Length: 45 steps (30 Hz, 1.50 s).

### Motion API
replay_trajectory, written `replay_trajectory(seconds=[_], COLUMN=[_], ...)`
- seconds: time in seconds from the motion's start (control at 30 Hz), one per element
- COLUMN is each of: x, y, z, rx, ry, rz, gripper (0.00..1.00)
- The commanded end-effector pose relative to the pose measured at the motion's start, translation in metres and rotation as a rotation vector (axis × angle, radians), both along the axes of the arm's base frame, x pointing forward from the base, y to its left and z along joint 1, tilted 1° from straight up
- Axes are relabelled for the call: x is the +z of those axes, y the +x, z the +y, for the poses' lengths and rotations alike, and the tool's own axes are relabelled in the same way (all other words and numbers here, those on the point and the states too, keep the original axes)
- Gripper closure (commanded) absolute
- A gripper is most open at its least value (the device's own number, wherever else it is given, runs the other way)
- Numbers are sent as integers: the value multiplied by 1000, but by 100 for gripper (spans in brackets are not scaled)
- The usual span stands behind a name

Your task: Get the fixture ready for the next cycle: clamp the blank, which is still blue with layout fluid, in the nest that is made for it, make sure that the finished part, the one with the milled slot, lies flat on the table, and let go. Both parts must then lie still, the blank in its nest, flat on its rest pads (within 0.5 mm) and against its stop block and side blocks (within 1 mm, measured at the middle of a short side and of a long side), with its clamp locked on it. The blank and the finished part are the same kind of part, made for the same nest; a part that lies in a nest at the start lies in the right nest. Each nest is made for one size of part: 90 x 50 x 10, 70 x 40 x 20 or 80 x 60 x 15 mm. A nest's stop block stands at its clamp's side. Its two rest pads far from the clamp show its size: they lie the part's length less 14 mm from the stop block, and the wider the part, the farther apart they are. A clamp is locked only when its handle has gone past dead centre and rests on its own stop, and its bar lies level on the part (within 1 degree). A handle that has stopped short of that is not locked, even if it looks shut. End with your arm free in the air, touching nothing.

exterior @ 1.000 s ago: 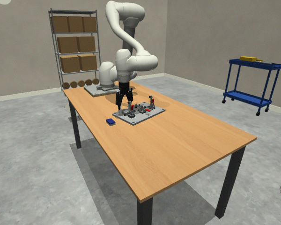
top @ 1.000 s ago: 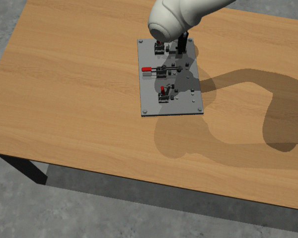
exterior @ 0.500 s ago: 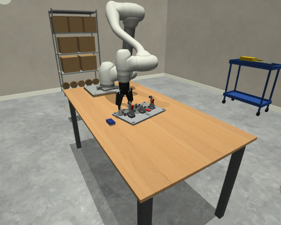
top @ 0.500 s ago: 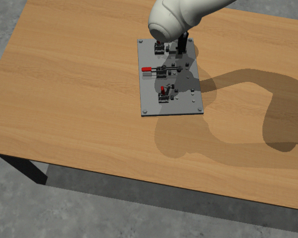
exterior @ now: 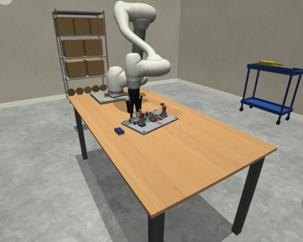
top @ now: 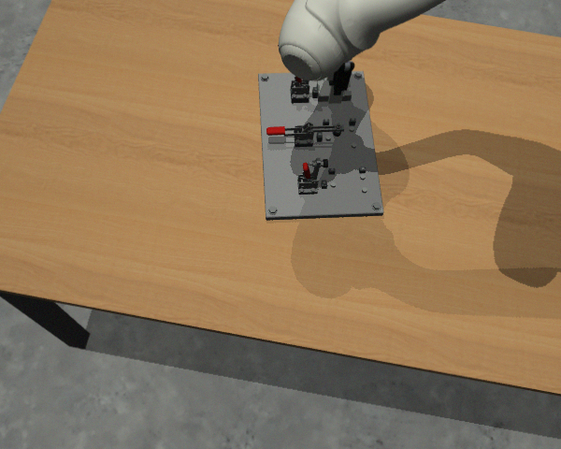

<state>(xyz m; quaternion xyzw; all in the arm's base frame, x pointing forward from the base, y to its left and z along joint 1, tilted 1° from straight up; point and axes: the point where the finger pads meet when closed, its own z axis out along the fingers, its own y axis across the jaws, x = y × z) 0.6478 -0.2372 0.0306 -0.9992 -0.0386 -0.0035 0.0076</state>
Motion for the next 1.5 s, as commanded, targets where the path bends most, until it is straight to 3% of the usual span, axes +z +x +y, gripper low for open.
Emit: replay_trajectory(seconds=[0.0, 1.47], x=[-4, 0], y=[-2, -2], z=[0, 0], rx=[-1, -1], ry=[6, 6], rz=[2, 2], gripper=[100, 100])
